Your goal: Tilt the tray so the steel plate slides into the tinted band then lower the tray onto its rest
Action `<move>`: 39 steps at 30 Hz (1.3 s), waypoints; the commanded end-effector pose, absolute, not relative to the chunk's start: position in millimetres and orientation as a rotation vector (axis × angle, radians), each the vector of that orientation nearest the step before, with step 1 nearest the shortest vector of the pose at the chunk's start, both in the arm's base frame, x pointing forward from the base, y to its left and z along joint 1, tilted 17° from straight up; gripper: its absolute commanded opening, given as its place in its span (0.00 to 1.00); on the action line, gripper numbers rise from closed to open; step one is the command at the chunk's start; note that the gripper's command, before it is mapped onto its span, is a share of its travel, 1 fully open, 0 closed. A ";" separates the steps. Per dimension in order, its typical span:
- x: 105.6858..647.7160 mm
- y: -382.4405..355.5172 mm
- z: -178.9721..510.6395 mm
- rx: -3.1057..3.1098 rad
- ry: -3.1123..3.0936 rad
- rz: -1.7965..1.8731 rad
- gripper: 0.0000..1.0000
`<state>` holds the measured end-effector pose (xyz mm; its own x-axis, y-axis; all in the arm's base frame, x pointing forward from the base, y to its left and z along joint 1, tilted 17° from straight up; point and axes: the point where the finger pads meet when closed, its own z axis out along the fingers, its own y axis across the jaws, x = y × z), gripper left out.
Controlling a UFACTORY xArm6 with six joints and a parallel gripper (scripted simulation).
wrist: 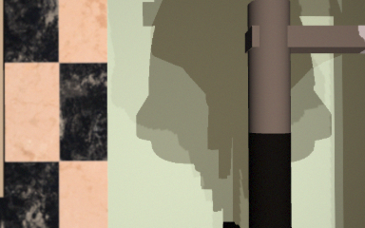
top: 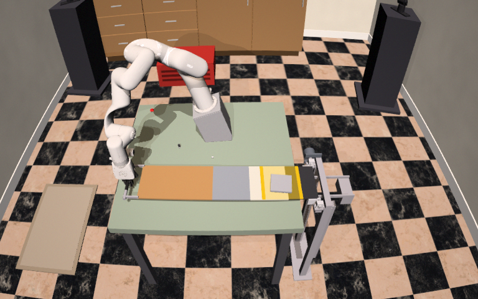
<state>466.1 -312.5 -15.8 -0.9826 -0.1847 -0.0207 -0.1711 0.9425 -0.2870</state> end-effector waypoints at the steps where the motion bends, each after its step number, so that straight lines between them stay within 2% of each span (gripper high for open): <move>1: 468.0 -313.1 -14.8 -0.280 3.045 -0.447 0.00; 39: 469.8 -320.2 -37.4 -0.280 3.045 -0.447 0.00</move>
